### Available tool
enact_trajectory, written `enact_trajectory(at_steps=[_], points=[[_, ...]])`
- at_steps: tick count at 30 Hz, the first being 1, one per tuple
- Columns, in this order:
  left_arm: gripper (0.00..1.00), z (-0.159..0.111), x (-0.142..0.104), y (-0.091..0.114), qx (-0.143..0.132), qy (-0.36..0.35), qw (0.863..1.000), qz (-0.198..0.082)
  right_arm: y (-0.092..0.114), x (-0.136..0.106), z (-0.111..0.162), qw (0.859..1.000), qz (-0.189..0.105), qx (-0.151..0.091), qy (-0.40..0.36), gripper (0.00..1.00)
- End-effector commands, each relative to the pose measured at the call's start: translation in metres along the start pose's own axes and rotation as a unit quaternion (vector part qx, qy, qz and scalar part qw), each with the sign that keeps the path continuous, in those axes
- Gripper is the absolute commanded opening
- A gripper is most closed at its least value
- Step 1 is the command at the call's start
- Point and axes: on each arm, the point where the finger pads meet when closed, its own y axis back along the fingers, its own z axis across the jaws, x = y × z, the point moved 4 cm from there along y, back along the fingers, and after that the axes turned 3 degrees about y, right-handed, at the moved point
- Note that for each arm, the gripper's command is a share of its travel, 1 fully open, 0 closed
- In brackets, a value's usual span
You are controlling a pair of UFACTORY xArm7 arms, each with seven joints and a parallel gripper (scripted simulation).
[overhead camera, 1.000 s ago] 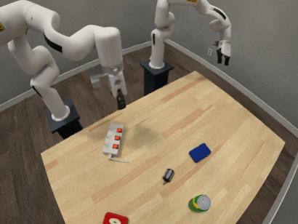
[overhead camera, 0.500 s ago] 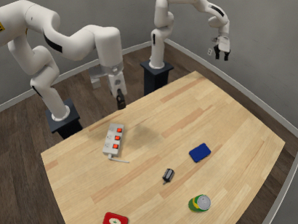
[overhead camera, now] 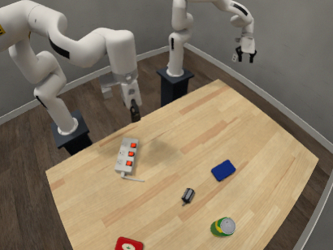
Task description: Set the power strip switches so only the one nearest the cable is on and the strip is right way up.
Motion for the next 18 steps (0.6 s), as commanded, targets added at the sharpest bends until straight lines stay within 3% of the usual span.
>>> enact_trajectory(at_steps=[1, 18], points=[[1.00, 0.003, 0.014, 0.014, -0.010, -0.036, 0.999, 0.010, 0.002, -0.001, -0.001, 1.000, -0.002, 0.002, 0.000, 1.00], [1.00, 0.006, 0.056, 0.048, -0.024, -0.129, 0.990, 0.047, 0.002, -0.001, -0.001, 1.000, -0.002, 0.002, 0.000, 1.00]])
